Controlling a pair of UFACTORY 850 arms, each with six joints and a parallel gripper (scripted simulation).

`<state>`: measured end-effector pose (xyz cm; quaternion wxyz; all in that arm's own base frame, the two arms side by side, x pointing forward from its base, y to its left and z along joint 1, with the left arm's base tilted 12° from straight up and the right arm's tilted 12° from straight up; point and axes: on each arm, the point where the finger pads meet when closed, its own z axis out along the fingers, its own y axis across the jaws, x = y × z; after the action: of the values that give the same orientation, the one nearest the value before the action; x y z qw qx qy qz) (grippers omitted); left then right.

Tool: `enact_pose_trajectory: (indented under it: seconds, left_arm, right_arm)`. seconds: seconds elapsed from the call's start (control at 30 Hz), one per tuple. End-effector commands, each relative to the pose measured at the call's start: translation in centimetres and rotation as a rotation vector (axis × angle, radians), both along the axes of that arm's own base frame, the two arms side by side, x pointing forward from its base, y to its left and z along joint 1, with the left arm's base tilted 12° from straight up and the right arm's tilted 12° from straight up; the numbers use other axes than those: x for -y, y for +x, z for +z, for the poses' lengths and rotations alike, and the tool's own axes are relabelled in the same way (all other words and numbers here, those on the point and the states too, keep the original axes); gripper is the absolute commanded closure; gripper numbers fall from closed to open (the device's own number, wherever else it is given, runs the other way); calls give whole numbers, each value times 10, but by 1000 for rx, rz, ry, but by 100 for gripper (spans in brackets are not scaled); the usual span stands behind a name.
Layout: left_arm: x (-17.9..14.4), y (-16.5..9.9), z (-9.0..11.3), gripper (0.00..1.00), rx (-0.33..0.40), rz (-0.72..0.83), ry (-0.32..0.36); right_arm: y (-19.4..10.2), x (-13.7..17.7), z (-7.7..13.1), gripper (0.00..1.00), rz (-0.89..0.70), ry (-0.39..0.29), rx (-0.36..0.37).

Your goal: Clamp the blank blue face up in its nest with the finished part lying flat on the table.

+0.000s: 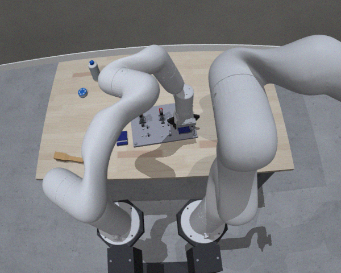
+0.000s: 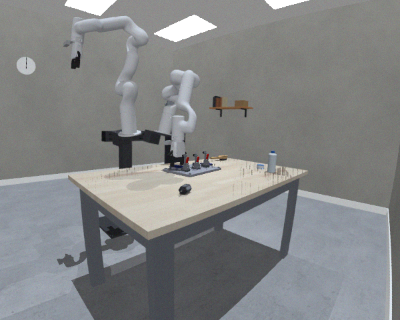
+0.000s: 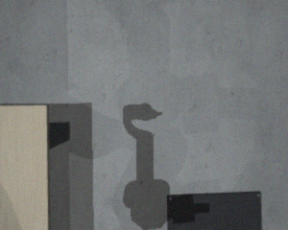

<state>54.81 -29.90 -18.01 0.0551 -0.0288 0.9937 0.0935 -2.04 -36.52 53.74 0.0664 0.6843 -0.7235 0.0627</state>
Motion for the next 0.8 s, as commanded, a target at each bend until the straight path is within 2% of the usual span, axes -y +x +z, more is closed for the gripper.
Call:
enact_pose_trajectory:
  seconds: [0.0,0.77]
  left_arm:
    - [2,0,8,0,2,0,-1]
    - [10,-4,49,0,2,0,-2]
  right_arm:
    - [0,0,1,0,0,-2,0]
    - [0,0,1,0,0,-2,0]
